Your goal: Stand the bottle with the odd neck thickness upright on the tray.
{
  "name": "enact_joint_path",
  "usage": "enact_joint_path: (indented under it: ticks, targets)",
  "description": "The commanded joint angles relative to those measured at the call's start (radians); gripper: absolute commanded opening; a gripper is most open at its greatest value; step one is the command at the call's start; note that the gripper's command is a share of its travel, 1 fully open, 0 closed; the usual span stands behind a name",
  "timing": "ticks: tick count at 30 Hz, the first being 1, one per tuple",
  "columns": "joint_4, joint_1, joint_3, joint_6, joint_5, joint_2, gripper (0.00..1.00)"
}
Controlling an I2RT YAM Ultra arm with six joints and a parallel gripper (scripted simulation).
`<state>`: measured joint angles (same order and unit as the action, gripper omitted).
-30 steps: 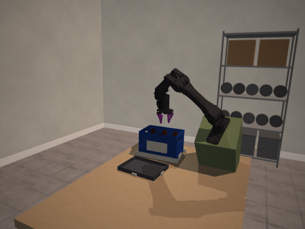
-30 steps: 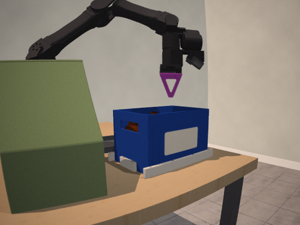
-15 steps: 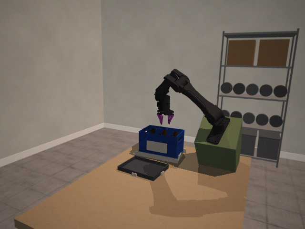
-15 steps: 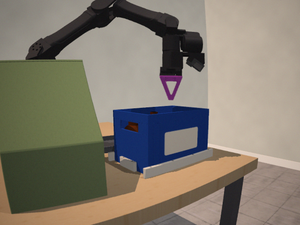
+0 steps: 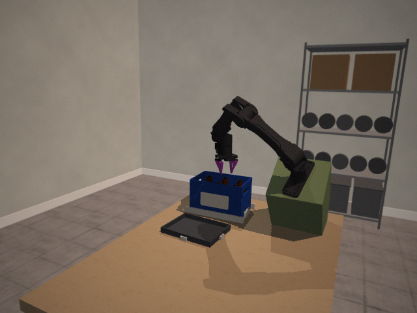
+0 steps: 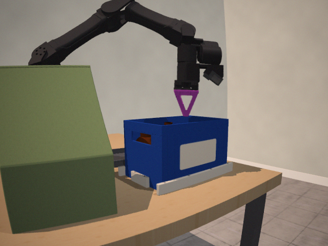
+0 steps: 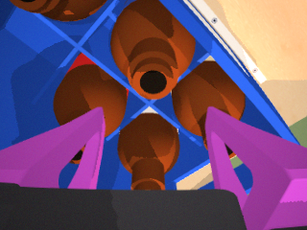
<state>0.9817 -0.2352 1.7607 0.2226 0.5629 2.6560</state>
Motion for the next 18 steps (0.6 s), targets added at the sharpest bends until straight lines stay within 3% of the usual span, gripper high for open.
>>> enact_joint_path:
  ticks: [1,5,6,13,18]
  targets:
    - [-0.04,-0.016,-0.006,0.017,0.006,-0.015,0.61]
    - [-0.048,-0.008,-0.021,0.02,0.004,0.001,0.61]
    - [-0.053,-0.004,0.017,0.021,0.005,-0.007,0.61]
    - [-0.068,-0.007,-0.029,0.028,0.005,0.004,0.61]
    - [-0.073,-0.002,-0.014,0.03,0.006,-0.002,0.61]
